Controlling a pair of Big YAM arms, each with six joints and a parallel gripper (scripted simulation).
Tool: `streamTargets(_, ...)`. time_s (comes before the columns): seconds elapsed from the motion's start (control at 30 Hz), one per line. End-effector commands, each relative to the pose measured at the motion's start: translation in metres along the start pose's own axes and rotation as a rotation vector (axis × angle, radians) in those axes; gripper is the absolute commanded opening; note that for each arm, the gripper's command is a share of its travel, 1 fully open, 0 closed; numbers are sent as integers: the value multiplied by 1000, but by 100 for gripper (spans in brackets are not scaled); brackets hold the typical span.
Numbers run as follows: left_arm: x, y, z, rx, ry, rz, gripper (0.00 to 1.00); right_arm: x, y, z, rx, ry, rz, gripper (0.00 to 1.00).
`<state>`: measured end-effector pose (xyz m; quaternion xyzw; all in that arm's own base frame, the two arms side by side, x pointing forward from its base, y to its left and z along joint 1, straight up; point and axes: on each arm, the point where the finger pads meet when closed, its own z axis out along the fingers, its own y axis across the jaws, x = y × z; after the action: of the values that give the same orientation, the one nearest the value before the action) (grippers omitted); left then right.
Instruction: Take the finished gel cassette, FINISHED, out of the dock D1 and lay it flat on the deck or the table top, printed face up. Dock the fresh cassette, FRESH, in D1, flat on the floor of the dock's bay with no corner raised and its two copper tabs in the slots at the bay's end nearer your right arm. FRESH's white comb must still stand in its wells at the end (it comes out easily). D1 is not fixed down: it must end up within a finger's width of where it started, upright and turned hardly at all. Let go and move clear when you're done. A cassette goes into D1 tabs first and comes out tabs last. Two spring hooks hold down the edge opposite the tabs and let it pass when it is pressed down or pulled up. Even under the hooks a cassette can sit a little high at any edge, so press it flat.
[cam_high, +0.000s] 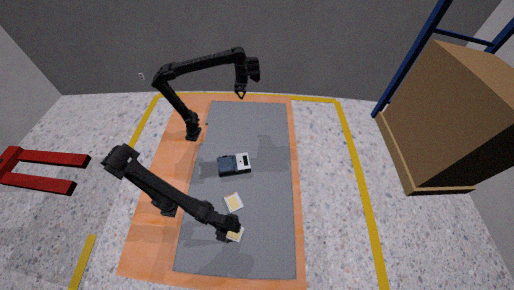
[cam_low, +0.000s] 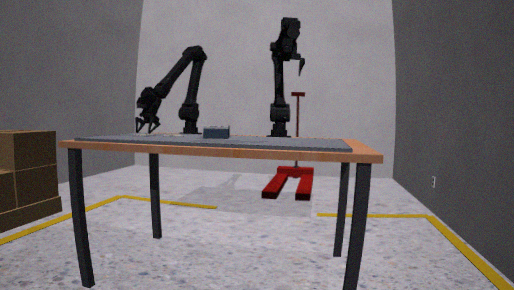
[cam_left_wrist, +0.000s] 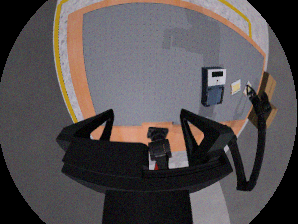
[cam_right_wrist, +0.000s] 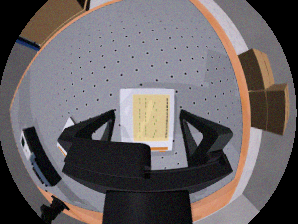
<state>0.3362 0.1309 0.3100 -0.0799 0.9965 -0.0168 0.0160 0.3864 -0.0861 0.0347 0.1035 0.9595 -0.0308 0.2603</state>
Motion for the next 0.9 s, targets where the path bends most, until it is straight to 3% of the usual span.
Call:
streamTargets(0.0,-6,1,-20,-5,-40,10,100,1,0,-3,0,3,0,98)
streamTargets(0.87,-6,1,-20,-5,-40,10,100,3,0,-9,0,7,0,98)
